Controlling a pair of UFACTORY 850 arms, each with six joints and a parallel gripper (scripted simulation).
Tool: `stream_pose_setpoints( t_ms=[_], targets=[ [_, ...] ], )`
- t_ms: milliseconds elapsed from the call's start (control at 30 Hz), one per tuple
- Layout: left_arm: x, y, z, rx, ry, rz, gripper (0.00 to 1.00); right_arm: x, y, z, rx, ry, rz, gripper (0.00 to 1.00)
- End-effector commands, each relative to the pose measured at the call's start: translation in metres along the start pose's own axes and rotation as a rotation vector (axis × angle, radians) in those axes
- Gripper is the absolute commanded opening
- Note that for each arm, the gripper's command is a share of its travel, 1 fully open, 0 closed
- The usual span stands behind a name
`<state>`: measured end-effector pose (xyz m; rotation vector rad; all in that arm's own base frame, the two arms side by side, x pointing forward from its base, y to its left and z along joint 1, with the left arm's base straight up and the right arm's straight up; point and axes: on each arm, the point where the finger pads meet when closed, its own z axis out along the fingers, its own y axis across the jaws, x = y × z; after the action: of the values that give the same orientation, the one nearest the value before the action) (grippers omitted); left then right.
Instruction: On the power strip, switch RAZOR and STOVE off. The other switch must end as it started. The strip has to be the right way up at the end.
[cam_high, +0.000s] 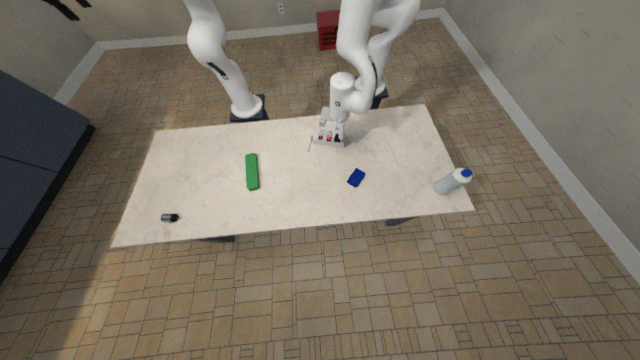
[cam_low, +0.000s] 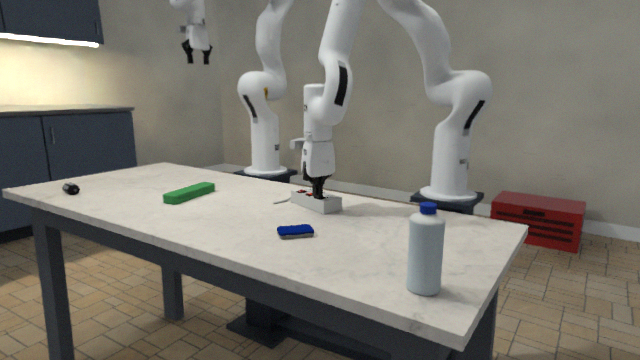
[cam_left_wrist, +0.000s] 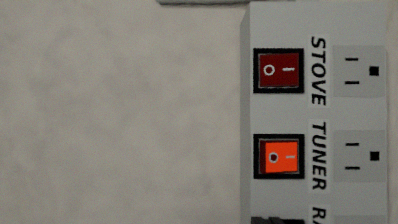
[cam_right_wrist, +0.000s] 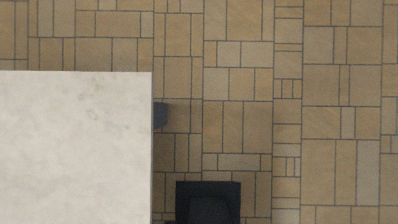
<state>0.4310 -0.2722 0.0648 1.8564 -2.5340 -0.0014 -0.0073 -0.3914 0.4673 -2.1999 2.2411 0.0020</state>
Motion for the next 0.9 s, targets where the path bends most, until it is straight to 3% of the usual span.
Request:
stream_pose_setpoints(
  t_ms=[0, 600, 867],
  targets=[
    [0.0, -0.001, -0.001, 0.003, 0.001, 0.0, 0.0, 0.0, 0.0, -0.001, 0.0, 0.002, 0.0, 1.0],
    [0.0, -0.001, -0.035, 0.003, 0.001, 0.0, 0.0, 0.0, 0.0, -0.001, 0.0, 0.002, 0.0, 1.0],
    [0.0, -0.001, -0.038, 0.003, 0.001, 0.0, 0.0, 0.0, 0.0, -0.001, 0.0, 0.002, 0.0, 1.0]
  ],
)
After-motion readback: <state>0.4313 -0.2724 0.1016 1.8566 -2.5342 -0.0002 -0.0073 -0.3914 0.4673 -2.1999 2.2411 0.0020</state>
